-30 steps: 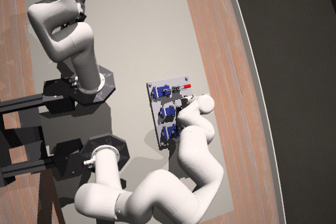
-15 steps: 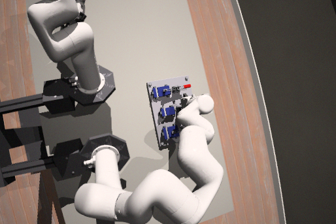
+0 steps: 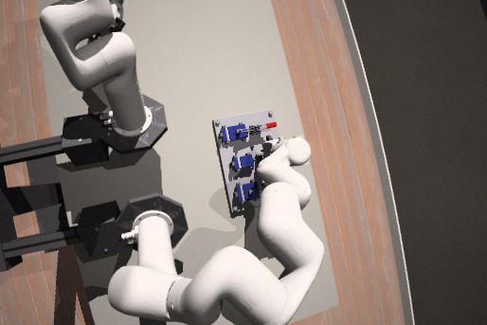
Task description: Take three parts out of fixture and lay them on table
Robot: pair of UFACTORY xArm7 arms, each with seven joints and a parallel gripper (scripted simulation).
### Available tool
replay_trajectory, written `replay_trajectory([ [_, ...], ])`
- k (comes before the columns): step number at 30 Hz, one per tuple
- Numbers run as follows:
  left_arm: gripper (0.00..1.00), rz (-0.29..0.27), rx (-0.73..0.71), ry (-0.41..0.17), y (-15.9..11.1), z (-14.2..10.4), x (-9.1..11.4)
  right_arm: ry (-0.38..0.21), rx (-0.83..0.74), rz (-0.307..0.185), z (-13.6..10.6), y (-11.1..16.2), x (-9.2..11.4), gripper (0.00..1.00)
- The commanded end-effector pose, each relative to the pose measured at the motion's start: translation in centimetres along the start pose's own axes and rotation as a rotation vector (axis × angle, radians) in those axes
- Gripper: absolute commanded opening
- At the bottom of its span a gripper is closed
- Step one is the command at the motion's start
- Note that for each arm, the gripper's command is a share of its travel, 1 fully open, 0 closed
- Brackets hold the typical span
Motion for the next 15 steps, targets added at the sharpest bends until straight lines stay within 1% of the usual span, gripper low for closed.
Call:
replay_trajectory([
  [1, 1.00, -0.001, 0.001, -0.001, 0.0, 0.0, 0.1, 0.004, 0.000, 0.002, 0.1, -0.1, 0.2, 0.48],
  [4, 1.00, -0.001, 0.001, -0.001, 0.0, 0.0, 0.1, 0.004, 0.000, 0.002, 0.1, -0.1, 0.5, 0.48],
  [7, 1.00, -0.001, 0.001, -0.001, 0.0, 0.0, 0.1, 0.004, 0.000, 0.002, 0.1, -0.1, 1.2, 0.48],
  [9, 1.00, -0.001, 0.001, -0.001, 0.0, 0.0, 0.1, 0.004, 0.000, 0.002, 0.1, -0.1, 1.2, 0.48],
  [15, 1.00, -0.001, 0.001, -0.001, 0.0, 0.0, 0.1, 0.004, 0.000, 0.002, 0.1, -0.1, 3.5, 0.48],
])
Point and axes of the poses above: on each arm, the point where the finger pads meet when closed, its own x axis back along the fingers, its own y axis across the jaws, z = x × y, the point moved 5 cm from there along x, back along the fingers, and after that the axes turned 14 degrees about x, right-handed, at the moved point
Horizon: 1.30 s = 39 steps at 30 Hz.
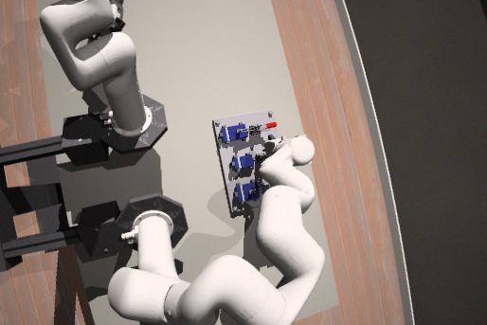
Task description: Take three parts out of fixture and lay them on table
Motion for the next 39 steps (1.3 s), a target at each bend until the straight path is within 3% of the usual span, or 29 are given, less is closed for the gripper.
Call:
replay_trajectory([
  [1, 1.00, -0.001, 0.001, -0.001, 0.0, 0.0, 0.1, 0.005, 0.000, 0.002, 0.1, -0.1, 1.5, 0.48],
  [7, 1.00, -0.001, 0.001, -0.001, 0.0, 0.0, 0.1, 0.005, 0.000, 0.002, 0.1, -0.1, 2.8, 0.48],
  [24, 1.00, -0.001, 0.001, -0.001, 0.0, 0.0, 0.1, 0.005, 0.000, 0.002, 0.1, -0.1, 2.9, 0.48],
  [25, 1.00, -0.001, 0.001, -0.001, 0.0, 0.0, 0.1, 0.005, 0.000, 0.002, 0.1, -0.1, 2.9, 1.00],
  [34, 1.00, -0.001, 0.001, -0.001, 0.0, 0.0, 0.1, 0.005, 0.000, 0.002, 0.1, -0.1, 4.3, 1.00],
  [39, 1.00, -0.001, 0.001, -0.001, 0.0, 0.0, 0.1, 0.004, 0.000, 0.002, -2.8, -0.8, 5.0, 1.00],
])
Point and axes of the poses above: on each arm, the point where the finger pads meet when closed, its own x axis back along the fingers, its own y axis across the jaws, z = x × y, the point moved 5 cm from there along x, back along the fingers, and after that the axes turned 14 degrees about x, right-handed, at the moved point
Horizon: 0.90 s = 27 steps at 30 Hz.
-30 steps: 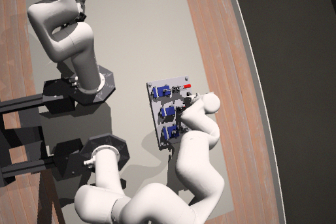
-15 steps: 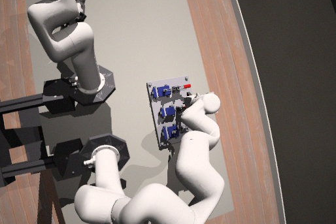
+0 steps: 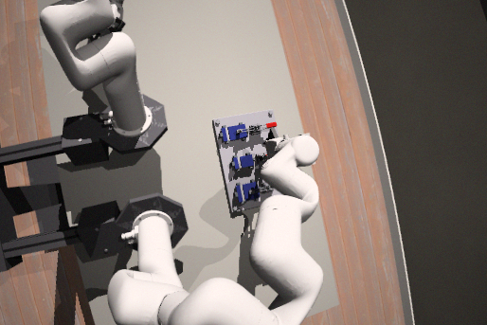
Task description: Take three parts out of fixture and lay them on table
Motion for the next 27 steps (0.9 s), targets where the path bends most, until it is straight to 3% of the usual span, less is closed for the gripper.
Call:
replay_trajectory([
  [1, 1.00, -0.001, 0.001, -0.001, 0.0, 0.0, 0.1, 0.002, 0.001, 0.000, -2.6, -0.7, 0.3, 1.00],
  [4, 1.00, -0.001, 0.001, -0.001, 0.0, 0.0, 0.1, 0.002, 0.001, 0.000, -5.1, -1.2, -0.4, 1.00],
  [6, 1.00, -0.001, 0.001, -0.001, 0.0, 0.0, 0.1, 0.002, 0.001, 0.000, -5.1, -1.2, -0.4, 1.00],
  [9, 1.00, -0.001, 0.001, -0.001, 0.0, 0.0, 0.1, 0.002, 0.001, 0.000, -6.4, -1.5, -2.6, 1.00],
  [17, 1.00, -0.001, 0.001, -0.001, 0.0, 0.0, 0.1, 0.002, 0.001, 0.000, -6.5, -1.6, -7.5, 1.00],
  [27, 1.00, -0.001, 0.001, -0.001, 0.0, 0.0, 0.1, 0.002, 0.001, 0.000, -6.5, -1.6, -8.2, 1.00],
])
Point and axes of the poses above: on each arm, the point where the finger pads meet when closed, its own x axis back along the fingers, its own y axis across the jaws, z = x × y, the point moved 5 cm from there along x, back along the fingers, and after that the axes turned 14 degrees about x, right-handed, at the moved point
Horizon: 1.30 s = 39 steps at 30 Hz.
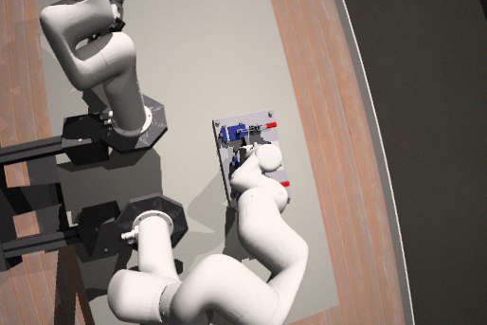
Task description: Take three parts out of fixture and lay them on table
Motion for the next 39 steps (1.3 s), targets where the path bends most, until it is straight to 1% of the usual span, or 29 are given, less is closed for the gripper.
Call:
replay_trajectory([
  [1, 1.00, -0.001, 0.001, -0.001, 0.0, 0.0, 0.1, 0.003, 0.000, 0.002, 0.1, -0.1, 0.1, 1.00],
  [17, 1.00, -0.001, 0.001, -0.001, 0.0, 0.0, 0.1, 0.003, 0.000, 0.002, 0.1, -0.1, -0.1, 1.00],
  [21, 1.00, -0.001, 0.001, -0.001, 0.0, 0.0, 0.1, 0.003, 0.000, 0.002, 0.2, -0.1, -0.6, 1.00],
  [28, 1.00, -0.001, 0.001, -0.001, 0.0, 0.0, 0.1, 0.003, 0.000, 0.002, 0.2, -0.2, -2.2, 1.00],
  [30, 1.00, -0.001, 0.001, -0.001, 0.0, 0.0, 0.1, 0.003, 0.000, 0.002, 0.2, -0.2, -2.2, 1.00],
  [35, 1.00, -0.001, 0.001, -0.001, 0.0, 0.0, 0.1, 0.003, 0.000, 0.002, 0.2, -0.2, -3.2, 1.00],
  [39, 1.00, -0.001, 0.001, -0.001, 0.0, 0.0, 0.1, 0.003, 0.000, 0.002, 0.2, -0.2, -3.5, 1.00],
])
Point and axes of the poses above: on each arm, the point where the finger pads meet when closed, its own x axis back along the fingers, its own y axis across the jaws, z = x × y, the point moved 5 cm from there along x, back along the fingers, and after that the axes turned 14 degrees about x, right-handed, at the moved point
